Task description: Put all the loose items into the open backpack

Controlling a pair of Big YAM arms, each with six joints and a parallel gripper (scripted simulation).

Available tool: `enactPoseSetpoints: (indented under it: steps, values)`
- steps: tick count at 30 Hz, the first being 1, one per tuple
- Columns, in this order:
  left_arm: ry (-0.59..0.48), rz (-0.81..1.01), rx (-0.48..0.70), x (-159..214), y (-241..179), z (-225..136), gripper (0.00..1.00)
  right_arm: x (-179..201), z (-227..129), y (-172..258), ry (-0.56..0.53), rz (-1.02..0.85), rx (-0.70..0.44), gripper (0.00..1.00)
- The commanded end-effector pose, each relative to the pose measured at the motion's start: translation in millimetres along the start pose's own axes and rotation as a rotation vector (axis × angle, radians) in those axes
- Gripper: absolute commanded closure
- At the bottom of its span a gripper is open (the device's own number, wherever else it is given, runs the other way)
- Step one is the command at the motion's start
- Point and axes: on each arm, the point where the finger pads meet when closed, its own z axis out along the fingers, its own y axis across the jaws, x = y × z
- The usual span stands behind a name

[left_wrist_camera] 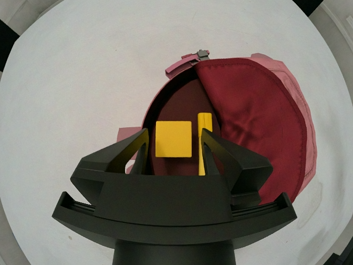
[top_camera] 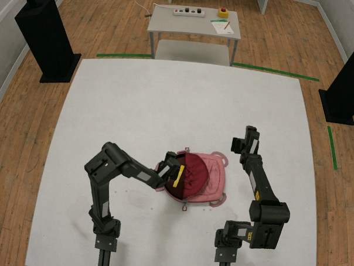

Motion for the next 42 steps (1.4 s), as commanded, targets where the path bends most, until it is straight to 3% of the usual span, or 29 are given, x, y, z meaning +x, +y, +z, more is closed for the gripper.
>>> enactPoseSetpoints:
  steps: [1,31,39,40,42]
  values:
    - [-0.006,-0.006,0.006,-2.3,-5.4,-13.3,0.45,-26.4,-3.1,0.7,-0.05,-0.003,-0.001,0.1]
    - [-0.002,-0.008,0.006,28.6,-4.0,-100.9,0.45,-26.4,-3.1,0.7,-0.05,-0.003,-0.001,0.1]
    - [-0.014,-0.008,0.007,21.2,-5.7,-95.6,0.45,-26.4,-3.1,0.7,-0.05,-0.003,-0.001,0.1]
    - [-0.002,-0.007,0.007,33.9,-5.8,-105.4,0.1,-26.4,-3.1,0.7,-0.05,-0.003,-0.001,0.1]
    - [-0.003,-0.007,0.007,43.8,-9.7,-113.7,0.1,-26.4,-3.1,0.7,-0.05,-0.003,-0.001,0.1]
